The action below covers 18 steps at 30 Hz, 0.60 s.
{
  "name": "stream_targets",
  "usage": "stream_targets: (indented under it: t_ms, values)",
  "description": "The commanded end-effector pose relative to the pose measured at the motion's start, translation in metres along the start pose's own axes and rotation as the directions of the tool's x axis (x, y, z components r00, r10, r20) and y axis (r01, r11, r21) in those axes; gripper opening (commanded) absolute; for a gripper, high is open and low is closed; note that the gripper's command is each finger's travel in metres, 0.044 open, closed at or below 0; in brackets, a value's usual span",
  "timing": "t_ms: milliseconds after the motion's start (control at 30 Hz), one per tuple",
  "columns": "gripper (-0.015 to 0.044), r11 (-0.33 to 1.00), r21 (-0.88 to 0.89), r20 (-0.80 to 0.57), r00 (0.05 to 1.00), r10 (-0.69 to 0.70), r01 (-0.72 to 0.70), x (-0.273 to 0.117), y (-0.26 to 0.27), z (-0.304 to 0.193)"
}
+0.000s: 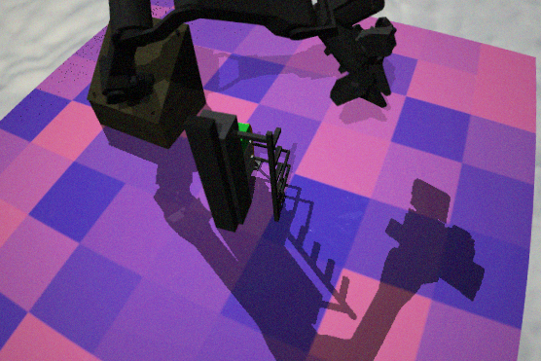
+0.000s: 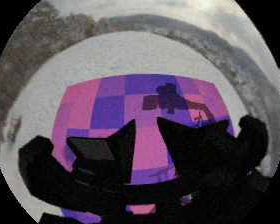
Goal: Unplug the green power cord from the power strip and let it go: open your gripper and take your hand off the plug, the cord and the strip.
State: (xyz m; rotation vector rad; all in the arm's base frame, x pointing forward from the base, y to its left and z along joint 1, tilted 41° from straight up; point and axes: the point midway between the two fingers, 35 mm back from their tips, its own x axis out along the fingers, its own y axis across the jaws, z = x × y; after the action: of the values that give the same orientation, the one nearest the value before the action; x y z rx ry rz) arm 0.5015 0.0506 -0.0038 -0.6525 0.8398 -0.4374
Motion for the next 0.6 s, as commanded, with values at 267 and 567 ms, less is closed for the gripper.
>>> stream_targets:
  t_ms: [267, 567]
  values:
    - [0.016, 0.417, -0.79, -0.455, 0.886, 0.092, -0.449, -0.069, -0.049, -0.119]
    - [0.016, -0.116, -0.74, -0.67, 0.741, 0.046, -0.663, -0.123, -0.092, -0.178]
